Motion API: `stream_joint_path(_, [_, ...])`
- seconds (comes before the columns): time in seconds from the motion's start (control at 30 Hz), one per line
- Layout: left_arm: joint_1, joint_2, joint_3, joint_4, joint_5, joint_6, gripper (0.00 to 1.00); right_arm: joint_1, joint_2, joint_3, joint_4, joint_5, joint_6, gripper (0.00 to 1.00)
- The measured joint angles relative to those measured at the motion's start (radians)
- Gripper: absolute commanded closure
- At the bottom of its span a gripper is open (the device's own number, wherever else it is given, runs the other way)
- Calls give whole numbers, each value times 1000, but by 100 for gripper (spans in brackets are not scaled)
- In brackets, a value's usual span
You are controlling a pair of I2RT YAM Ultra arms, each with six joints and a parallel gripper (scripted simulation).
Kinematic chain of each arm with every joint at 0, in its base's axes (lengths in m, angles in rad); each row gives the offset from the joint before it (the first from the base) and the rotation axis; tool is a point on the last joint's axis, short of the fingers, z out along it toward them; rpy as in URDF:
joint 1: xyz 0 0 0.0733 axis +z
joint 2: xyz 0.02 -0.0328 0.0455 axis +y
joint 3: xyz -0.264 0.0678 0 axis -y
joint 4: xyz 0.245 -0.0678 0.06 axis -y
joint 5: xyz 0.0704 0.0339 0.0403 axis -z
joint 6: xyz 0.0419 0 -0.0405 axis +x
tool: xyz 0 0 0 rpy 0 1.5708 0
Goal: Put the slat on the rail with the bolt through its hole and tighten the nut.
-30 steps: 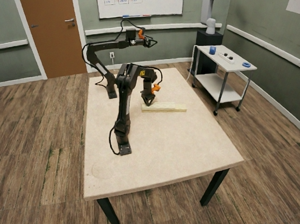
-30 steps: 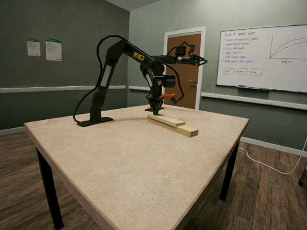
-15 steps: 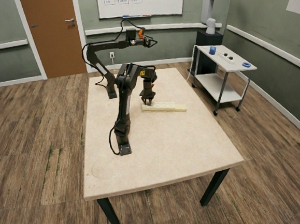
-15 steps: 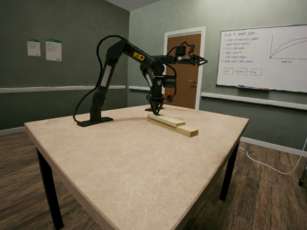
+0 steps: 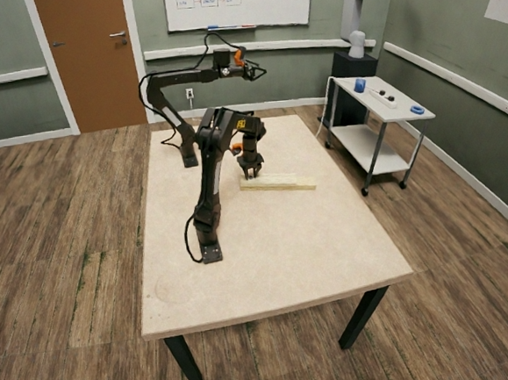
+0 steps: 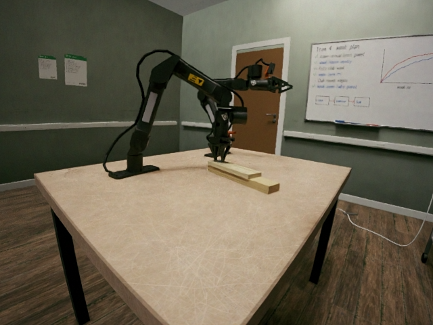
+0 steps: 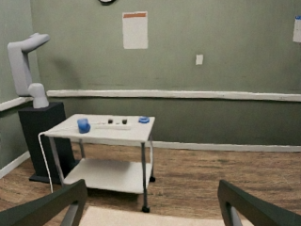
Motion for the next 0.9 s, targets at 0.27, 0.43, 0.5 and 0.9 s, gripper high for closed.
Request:
stream_joint_path(0.27, [0, 0, 0, 0, 0, 0, 0, 0, 0, 0, 0, 0, -337, 66])
stream_joint_path(0.43, [0, 0, 0, 0, 0, 0, 0, 0, 0, 0, 0, -3, -425, 66])
stream_joint_path(0.5, [0, 0, 0, 0, 0, 0, 0, 0, 0, 0, 0, -4, -442, 66])
stream_joint_path(0.9, [0, 0, 0, 0, 0, 0, 0, 0, 0, 0, 0, -8, -471, 66])
